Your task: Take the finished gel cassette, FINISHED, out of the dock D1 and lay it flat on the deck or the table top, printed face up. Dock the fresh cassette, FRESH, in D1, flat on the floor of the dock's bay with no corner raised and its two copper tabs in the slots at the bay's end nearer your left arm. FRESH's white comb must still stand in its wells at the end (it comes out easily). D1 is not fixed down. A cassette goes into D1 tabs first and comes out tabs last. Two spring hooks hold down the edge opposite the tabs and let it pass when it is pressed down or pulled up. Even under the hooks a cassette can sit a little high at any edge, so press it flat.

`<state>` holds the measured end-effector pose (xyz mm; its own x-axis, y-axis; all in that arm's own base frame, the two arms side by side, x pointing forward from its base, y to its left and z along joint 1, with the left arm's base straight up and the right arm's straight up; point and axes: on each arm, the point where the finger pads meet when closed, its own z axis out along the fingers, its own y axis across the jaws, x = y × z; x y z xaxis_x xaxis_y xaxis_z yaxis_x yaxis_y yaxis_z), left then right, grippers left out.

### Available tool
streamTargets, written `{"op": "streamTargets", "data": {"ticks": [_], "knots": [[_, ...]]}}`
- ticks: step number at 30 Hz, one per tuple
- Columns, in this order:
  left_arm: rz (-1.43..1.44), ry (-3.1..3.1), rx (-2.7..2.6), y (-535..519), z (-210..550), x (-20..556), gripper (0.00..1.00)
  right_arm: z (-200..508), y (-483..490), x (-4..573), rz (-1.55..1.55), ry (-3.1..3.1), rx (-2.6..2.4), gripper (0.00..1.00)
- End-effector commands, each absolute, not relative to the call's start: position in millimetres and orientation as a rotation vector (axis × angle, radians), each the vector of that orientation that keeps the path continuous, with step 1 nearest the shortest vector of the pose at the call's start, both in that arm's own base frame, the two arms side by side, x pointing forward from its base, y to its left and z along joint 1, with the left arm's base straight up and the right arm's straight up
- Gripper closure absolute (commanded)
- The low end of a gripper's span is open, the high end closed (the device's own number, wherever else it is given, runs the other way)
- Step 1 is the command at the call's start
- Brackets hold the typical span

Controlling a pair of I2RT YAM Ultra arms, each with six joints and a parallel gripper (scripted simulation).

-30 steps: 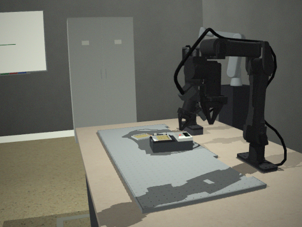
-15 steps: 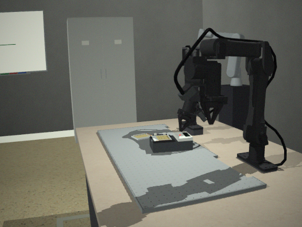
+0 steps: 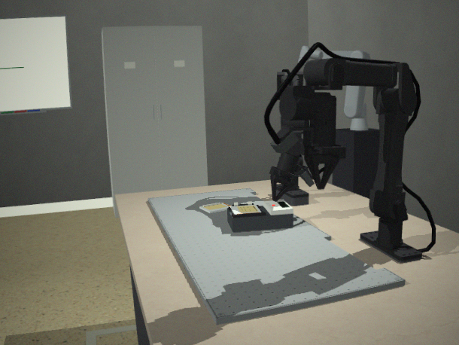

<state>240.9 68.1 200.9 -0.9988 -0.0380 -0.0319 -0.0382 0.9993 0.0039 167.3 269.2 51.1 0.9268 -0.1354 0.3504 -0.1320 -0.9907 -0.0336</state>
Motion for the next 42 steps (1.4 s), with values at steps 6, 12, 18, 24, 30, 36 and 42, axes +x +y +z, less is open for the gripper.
{"op": "streamTargets", "data": {"ticks": [6,12,18,24,30,36,42], "knots": [[0.0,3.141,-0.067,70.2,207.1,237.2,1.0,40.0,268.0,165.9,-0.573,0.184,-3.091,1.0],[0.0,3.141,-0.067,70.2,207.1,237.2,1.0,39.1,267.7,164.9,-0.573,0.184,-3.091,1.0],[0.0,3.141,-0.067,70.2,207.1,237.2,1.0,37.8,267.3,163.5,-0.573,0.184,-3.091,1.0],[0.0,3.141,-0.067,70.2,207.1,237.2,1.0,36.0,266.3,161.8,-0.573,0.184,-3.091,1.0],[0.0,3.141,-0.067,70.2,207.1,237.2,1.0,34.9,265.6,160.2,-0.573,0.184,-3.091,1.0],[0.0,3.141,-0.067,70.2,207.1,237.2,1.0,33.9,264.8,158.7,-0.573,0.184,-3.091,1.0],[0.0,3.141,-0.067,70.2,207.1,237.2,1.0,33.3,264.3,157.8,-0.573,0.184,-3.091,1.0]]}}
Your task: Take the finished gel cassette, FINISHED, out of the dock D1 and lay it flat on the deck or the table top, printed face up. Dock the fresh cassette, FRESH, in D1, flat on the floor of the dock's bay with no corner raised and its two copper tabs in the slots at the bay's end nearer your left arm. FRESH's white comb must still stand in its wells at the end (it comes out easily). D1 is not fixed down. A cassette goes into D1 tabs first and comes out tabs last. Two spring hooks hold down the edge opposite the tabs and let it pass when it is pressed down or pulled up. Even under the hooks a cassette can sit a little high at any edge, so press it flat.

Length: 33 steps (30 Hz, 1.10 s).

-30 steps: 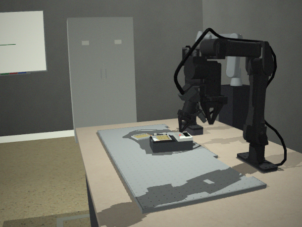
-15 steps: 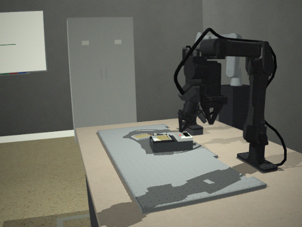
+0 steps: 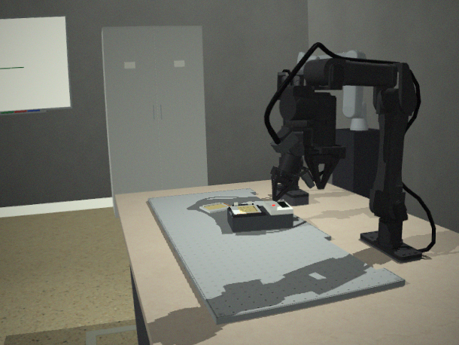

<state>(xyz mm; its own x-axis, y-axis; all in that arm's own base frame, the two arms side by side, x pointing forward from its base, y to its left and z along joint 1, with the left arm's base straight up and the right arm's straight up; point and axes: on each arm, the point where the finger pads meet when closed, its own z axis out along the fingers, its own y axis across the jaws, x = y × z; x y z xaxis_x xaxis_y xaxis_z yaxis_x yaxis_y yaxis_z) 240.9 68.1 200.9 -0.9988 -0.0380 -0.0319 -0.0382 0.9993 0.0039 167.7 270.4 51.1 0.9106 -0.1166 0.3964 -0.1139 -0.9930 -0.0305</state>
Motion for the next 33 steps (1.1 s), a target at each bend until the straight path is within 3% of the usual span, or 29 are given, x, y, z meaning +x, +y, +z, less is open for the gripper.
{"op": "streamTargets", "data": {"ticks": [1,33], "knots": [[0.0,3.141,-0.067,70.2,207.1,237.2,1.0,33.3,264.3,157.8,-0.573,0.184,-3.091,1.0],[0.0,3.141,-0.067,70.2,207.1,237.2,1.0,26.8,258.8,148.8,-0.573,0.184,-3.091,1.0]]}}
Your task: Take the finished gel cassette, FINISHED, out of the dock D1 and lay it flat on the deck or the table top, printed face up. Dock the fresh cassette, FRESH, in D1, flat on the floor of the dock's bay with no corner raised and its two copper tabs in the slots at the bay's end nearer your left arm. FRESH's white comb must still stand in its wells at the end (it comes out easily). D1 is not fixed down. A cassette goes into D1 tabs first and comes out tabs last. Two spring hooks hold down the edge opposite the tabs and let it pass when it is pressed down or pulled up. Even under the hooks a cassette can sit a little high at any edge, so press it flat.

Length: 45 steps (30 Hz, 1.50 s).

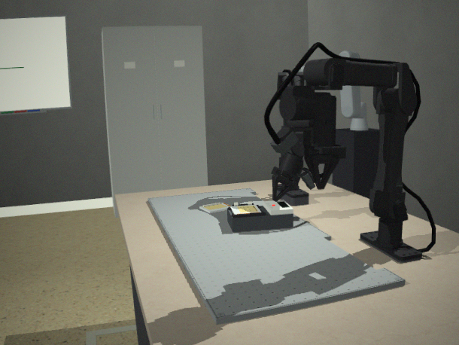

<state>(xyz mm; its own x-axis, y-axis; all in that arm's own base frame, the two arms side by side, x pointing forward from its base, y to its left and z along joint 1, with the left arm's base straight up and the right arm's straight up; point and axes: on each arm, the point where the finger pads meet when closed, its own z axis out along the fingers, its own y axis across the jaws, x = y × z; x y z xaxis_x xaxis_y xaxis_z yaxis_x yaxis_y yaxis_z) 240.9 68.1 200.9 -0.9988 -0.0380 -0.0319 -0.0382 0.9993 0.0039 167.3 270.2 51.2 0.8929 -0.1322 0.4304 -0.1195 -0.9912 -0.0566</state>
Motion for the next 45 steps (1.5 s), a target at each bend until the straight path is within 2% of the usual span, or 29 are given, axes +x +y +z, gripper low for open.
{"op": "streamTargets", "data": {"ticks": [1,45], "knots": [[0.0,3.141,-0.067,70.2,207.1,237.2,1.0,26.8,258.8,148.8,-0.573,0.184,-3.091,1.0],[0.0,3.141,-0.067,70.2,207.1,237.2,1.0,13.5,249.2,137.7,-0.573,0.184,-3.091,1.0]]}}
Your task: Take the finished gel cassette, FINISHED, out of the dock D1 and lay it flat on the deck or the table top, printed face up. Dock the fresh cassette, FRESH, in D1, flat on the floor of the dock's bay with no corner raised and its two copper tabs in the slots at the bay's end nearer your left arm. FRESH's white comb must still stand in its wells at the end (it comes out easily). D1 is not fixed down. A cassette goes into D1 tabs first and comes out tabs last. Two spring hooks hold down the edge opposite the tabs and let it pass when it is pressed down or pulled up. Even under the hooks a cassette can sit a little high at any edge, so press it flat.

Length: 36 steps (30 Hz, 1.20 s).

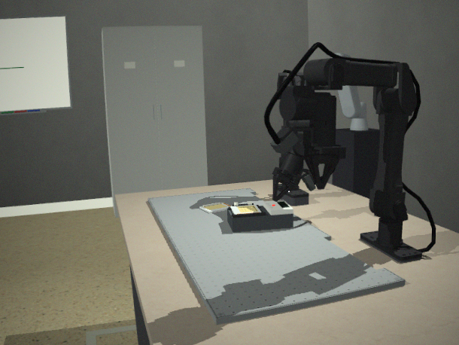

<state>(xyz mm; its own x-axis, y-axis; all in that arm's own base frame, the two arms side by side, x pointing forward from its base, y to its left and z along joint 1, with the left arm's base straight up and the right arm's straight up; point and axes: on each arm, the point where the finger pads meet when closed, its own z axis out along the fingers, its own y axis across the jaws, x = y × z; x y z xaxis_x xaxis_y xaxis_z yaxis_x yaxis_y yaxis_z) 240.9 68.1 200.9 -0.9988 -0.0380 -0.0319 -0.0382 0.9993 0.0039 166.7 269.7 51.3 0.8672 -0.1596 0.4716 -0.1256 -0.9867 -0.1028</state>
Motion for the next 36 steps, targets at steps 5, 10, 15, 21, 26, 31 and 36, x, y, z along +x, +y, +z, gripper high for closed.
{"op": "streamTargets", "data": {"ticks": [5,10,15,21,26,31,36], "knots": [[0.0,3.141,-0.067,70.2,207.1,237.2,1.0,11.8,248.0,136.5,-0.573,0.184,-3.091,1.0],[0.0,3.141,-0.067,70.2,207.1,237.2,1.0,11.0,247.3,135.8,-0.573,0.184,-3.091,1.0],[0.0,3.141,-0.067,70.2,207.1,237.2,1.0,8.8,245.6,134.0,-0.573,0.184,-3.091,1.0],[0.0,3.141,-0.067,70.2,207.1,237.2,1.0,7.5,244.5,133.0,-0.573,0.184,-3.091,1.0],[0.0,3.141,-0.067,70.2,207.1,237.2,1.0,6.1,243.4,132.0,-0.573,0.184,-3.091,1.0],[0.0,3.141,-0.067,70.2,207.1,237.2,1.0,4.9,242.5,131.2,-0.573,0.184,-3.091,1.0],[0.0,3.141,-0.067,70.2,207.1,237.2,1.0,2.8,241.0,129.7,-0.573,0.184,-3.091,1.0]]}}
